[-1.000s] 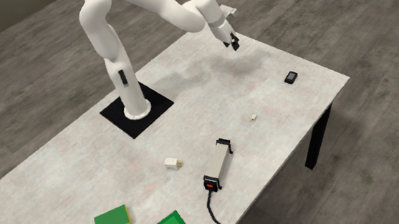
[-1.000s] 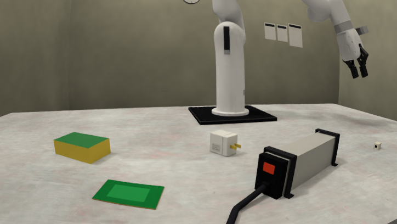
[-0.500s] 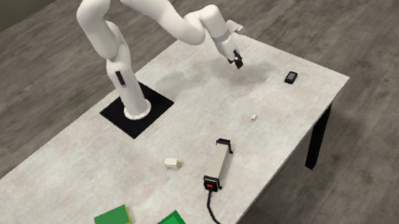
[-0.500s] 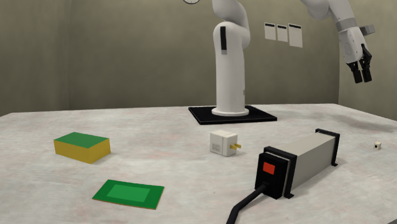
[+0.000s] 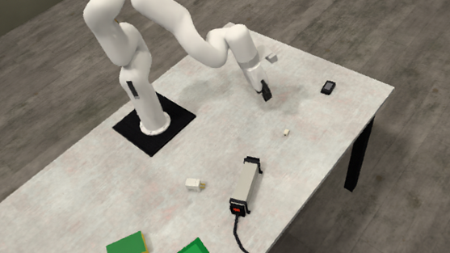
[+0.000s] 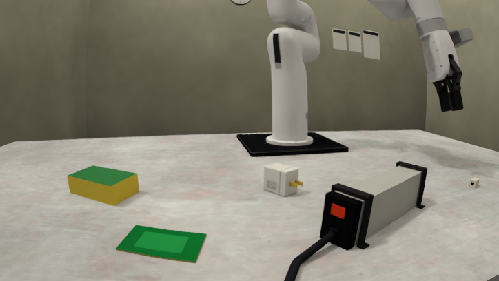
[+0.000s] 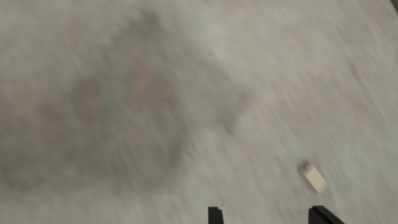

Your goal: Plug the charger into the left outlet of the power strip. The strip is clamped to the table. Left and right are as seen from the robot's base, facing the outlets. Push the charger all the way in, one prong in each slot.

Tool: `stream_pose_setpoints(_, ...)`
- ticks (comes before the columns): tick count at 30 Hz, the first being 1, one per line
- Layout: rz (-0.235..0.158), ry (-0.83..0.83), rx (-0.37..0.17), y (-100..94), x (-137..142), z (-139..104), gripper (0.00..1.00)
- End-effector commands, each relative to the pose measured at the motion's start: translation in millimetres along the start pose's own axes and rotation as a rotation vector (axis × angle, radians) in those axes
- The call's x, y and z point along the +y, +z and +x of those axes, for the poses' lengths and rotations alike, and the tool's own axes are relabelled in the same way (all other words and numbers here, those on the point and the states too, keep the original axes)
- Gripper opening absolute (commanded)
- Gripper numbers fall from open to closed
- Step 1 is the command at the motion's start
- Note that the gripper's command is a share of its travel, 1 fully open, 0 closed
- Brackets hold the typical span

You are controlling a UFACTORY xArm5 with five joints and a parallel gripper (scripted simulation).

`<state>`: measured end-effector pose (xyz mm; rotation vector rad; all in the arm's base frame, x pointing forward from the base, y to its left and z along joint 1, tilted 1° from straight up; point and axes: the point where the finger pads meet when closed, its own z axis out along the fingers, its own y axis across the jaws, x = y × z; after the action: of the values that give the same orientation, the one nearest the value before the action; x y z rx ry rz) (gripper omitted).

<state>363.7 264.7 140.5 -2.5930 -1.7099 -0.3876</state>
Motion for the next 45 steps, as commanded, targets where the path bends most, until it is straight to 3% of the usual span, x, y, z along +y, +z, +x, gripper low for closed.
stream_pose_setpoints(1,-0.008,0.045,-0.023,1.2,27.2,-23.5,0.53)
stream_pose_setpoints(17,-0.012,0.218,-0.11,4.5,94.1,-124.1,0.53)
stream_pose_setpoints(19,-0.012,0.218,-0.11,4.5,94.1,-124.1,0.53)
stream_pose_setpoints(34,0.004,0.378,-0.176,1.1,126.4,-222.6,0.53)
stream_pose_setpoints(36,0.004,0.378,-0.176,1.1,126.4,-222.6,0.53)
stream_pose_setpoints(45,0.017,0.46,-0.204,-2.4,132.5,-272.6,0.53)
